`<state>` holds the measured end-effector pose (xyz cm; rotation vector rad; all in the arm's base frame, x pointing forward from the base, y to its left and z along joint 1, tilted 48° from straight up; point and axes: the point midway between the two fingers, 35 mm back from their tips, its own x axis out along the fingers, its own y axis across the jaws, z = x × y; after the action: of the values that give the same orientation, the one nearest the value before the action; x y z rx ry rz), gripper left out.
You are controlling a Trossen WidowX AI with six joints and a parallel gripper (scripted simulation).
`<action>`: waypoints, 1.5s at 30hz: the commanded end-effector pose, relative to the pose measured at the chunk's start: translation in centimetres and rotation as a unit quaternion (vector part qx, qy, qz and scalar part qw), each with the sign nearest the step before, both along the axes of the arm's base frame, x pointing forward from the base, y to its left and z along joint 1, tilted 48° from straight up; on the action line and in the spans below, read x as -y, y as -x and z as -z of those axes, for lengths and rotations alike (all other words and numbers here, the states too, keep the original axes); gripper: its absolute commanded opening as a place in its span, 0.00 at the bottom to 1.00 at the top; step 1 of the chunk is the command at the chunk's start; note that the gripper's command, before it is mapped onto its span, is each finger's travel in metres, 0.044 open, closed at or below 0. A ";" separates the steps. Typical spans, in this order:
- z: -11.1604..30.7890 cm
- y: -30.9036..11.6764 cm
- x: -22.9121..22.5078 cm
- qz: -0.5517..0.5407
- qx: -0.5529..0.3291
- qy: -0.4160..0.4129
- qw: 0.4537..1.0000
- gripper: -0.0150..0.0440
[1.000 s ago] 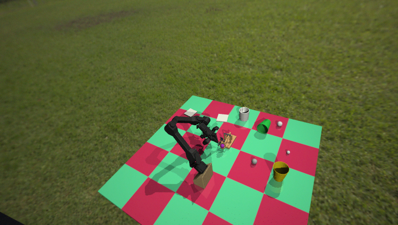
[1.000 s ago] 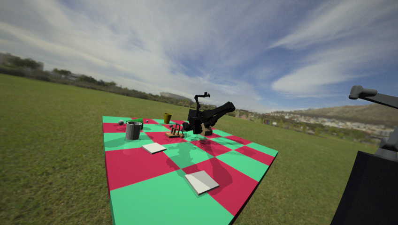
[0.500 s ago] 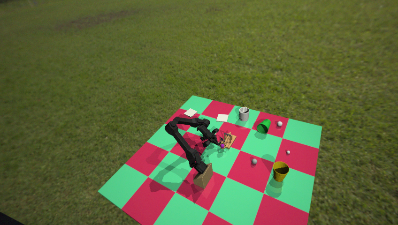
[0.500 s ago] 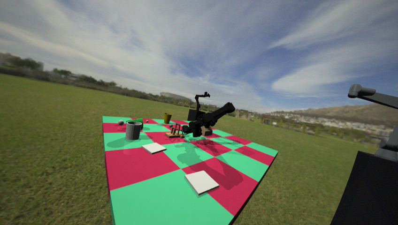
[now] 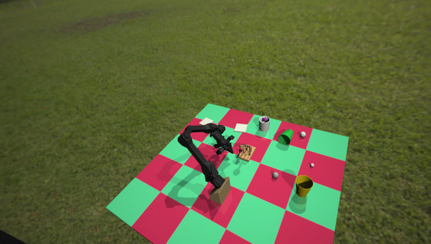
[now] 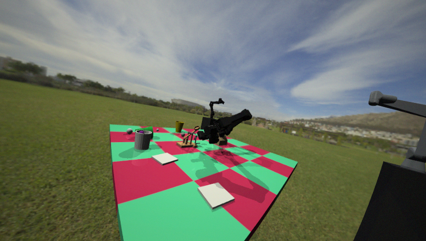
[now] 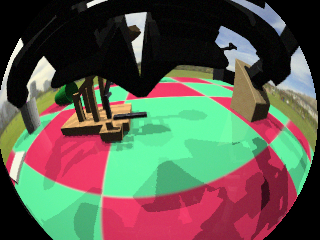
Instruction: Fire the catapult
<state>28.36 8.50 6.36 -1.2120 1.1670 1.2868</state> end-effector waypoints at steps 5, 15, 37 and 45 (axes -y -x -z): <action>-5.7 -0.5 2.0 0.008 0.028 -0.007 1.000 0.30; -5.5 -5.2 2.2 0.151 0.052 -0.071 0.985 0.74; -5.2 -16.9 6.1 0.453 0.074 -0.240 0.855 1.00; -5.1 -20.9 8.9 0.543 0.067 -0.304 0.780 1.00</action>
<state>48.00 0.73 11.75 -0.1165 0.9659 0.5832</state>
